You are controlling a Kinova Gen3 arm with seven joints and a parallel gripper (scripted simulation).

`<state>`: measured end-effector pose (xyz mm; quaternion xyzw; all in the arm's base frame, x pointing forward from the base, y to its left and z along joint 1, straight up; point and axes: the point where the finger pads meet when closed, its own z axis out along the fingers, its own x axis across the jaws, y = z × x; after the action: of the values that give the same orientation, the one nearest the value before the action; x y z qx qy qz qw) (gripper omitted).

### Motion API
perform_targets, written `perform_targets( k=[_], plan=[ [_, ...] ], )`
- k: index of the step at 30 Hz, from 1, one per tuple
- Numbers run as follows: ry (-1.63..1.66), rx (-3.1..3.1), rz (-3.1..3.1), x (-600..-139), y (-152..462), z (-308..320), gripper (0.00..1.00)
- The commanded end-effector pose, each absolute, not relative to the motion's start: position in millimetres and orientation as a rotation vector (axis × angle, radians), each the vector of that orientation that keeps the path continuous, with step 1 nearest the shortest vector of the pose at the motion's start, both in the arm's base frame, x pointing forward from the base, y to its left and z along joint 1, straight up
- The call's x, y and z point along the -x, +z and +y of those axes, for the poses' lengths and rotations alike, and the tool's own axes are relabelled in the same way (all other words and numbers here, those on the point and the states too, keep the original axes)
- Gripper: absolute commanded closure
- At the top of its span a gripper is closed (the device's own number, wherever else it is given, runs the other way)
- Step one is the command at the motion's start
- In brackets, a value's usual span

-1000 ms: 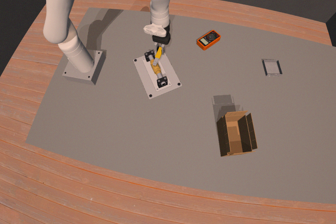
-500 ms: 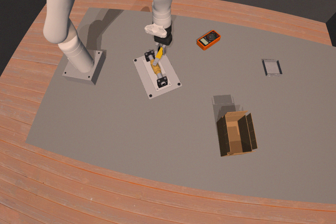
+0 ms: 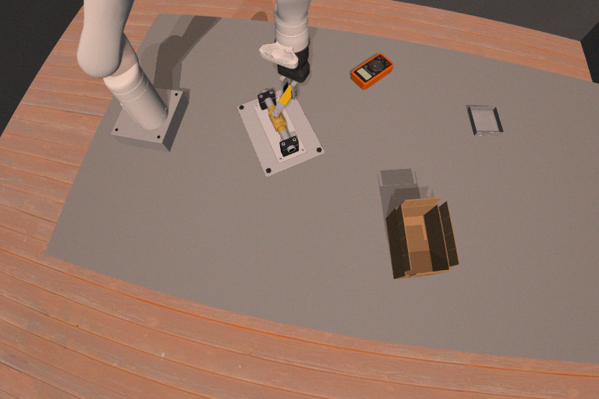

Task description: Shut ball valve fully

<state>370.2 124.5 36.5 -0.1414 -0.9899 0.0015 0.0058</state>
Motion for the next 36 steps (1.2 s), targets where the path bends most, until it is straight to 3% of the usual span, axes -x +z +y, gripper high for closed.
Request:
perform_targets(
  k=[1, 36],
  plan=[
    [-0.002, 0.507, -3.098, -378.2, 36.2, 124.8, 1.00],
    [-0.003, 0.807, -3.035, -392.0, 36.2, 119.0, 1.00]
  ],
)
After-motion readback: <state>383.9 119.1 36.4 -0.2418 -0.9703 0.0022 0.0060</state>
